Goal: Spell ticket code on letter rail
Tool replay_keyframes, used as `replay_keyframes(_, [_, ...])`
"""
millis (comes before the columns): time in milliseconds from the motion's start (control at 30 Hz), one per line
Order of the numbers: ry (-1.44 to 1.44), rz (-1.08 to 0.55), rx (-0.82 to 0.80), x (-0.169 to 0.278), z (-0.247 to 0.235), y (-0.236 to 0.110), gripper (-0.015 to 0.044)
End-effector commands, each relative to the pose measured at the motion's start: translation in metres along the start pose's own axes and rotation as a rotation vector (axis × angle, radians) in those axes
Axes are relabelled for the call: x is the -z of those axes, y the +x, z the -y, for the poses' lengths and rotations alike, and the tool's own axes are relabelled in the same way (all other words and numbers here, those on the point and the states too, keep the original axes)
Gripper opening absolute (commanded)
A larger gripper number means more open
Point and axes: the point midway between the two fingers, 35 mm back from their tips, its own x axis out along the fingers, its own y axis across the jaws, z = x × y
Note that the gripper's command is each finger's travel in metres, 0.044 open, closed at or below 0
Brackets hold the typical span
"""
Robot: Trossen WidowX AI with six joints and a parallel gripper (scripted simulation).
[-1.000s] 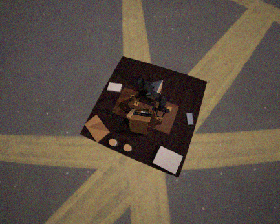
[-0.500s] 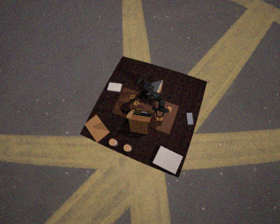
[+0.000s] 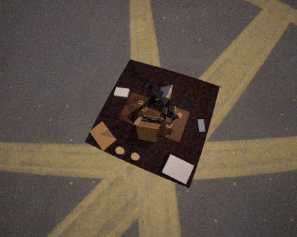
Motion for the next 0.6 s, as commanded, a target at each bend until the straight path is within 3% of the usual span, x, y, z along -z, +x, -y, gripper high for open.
replay_keyframes(0, [-0.007,-0.003,-0.003,0.0025,0.0025,0.0000,0.0000])
replay_keyframes(567, [-0.008,-0.004,-0.002,0.0029,0.0110,0.0000,0.0000])
